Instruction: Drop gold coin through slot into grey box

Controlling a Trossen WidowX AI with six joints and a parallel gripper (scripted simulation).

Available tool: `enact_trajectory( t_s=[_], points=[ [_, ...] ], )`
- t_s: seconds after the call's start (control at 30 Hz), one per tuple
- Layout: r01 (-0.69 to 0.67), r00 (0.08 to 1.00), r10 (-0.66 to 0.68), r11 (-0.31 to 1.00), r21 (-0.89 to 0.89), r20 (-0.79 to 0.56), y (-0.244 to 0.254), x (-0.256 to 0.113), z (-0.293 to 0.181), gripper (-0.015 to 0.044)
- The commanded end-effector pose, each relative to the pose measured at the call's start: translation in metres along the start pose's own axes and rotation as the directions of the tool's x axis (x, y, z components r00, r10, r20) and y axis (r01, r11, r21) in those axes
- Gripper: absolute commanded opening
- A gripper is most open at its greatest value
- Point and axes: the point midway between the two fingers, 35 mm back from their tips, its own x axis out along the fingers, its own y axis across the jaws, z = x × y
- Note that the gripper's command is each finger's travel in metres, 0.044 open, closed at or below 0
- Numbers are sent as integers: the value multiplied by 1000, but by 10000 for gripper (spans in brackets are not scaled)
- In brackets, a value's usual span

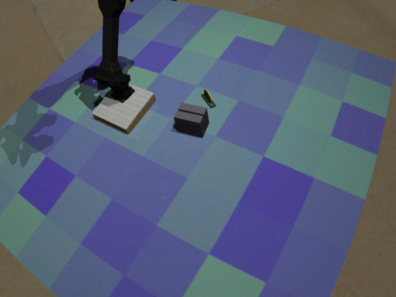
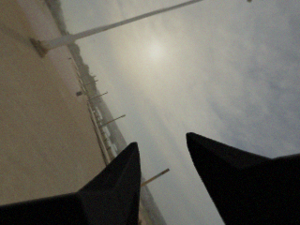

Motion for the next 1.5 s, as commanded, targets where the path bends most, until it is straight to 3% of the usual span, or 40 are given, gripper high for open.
enact_trajectory(
  t_s=[0.0, 0.2, 0.43, 0.67, 0.83, 0.97, 1.1, 1.3, 1.47],
  points=[
    [-79, 997, 77, 957, 279, 19, 33, 23, -20, 161],
    [-259, 962, 251, 703, 662, 109, 106, 61, -21, 161],
    [-399, 841, 483, 253, 881, 243, 207, 90, 15, 161],
    [-364, 614, 701, -157, 918, 363, 310, 84, 82, 161],
    [-242, 399, 829, -318, 917, 393, 377, 55, 134, 161],
    [-133, 211, 903, -352, 926, 374, 423, 18, 173, 161],
    [-44, 19, 952, -304, 952, 305, 463, -33, 207, 161],
    [-1, -213, 971, -108, 994, 106, 505, -121, 239, 161],
    [-48, -304, 946, 103, 993, -113, 522, -201, 247, 161]
  ],
)
